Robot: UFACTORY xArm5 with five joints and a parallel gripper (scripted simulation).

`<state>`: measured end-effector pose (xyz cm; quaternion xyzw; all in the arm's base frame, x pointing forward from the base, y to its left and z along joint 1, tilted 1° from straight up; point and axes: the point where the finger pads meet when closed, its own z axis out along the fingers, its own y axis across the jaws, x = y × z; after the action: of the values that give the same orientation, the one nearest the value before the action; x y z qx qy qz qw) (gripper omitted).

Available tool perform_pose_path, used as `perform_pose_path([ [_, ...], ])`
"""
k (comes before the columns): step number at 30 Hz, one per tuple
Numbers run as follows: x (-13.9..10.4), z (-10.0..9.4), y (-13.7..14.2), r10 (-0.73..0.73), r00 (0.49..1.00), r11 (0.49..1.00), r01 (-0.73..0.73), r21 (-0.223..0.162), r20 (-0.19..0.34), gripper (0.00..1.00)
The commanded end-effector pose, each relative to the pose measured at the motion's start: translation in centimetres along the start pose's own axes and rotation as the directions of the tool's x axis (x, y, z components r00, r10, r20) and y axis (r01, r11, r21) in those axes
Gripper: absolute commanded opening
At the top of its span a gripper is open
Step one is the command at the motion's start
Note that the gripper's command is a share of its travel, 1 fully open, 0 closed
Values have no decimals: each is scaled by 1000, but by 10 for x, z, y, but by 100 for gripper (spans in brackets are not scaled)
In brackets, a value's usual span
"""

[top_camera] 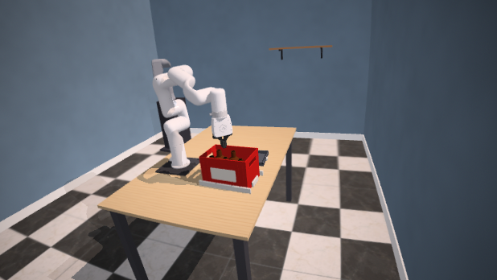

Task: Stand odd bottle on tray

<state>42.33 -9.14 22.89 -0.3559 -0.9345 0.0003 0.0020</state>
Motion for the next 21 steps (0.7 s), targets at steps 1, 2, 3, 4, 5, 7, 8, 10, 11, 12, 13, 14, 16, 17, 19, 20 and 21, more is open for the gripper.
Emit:
perform_pose_path([
  [1, -1, -2, 0, 0, 1000, 1000, 0, -2, 3, 0],
  [2, -1, -2, 0, 0, 1000, 1000, 0, -2, 3, 0],
  [3, -1, -2, 0, 0, 1000, 1000, 0, -2, 3, 0],
  [4, -1, -2, 0, 0, 1000, 1000, 0, -2, 3, 0],
  [5, -1, -2, 0, 0, 1000, 1000, 0, -2, 3, 0],
  [7, 0, -2, 1, 0, 1000, 1000, 0, -2, 3, 0],
  [8, 3, -1, 6, 0, 1000, 1000, 0, -2, 3, 0],
  [10, 21, -1, 28, 0, 1000, 1000, 0, -1, 2, 0],
  [11, 32, 0, 40, 0, 1000, 1000, 0, -1, 1, 0],
  [12, 38, 0, 47, 0, 1000, 1000, 0, 0, 1, 0],
  [13, 47, 0, 56, 0, 1000, 1000, 0, 0, 1, 0],
  [14, 54, 0, 62, 0, 1000, 1000, 0, 1, 0, 0],
  [16, 57, 0, 65, 0, 1000, 1000, 0, 1, 0, 0],
  [17, 57, 0, 65, 0, 1000, 1000, 0, 1, 0, 0],
  [19, 57, 0, 65, 0, 1000, 1000, 0, 1, 0, 65],
  [20, 57, 0, 65, 0, 1000, 1000, 0, 1, 0, 65],
  [21, 57, 0, 65, 0, 1000, 1000, 0, 1, 0, 65],
])
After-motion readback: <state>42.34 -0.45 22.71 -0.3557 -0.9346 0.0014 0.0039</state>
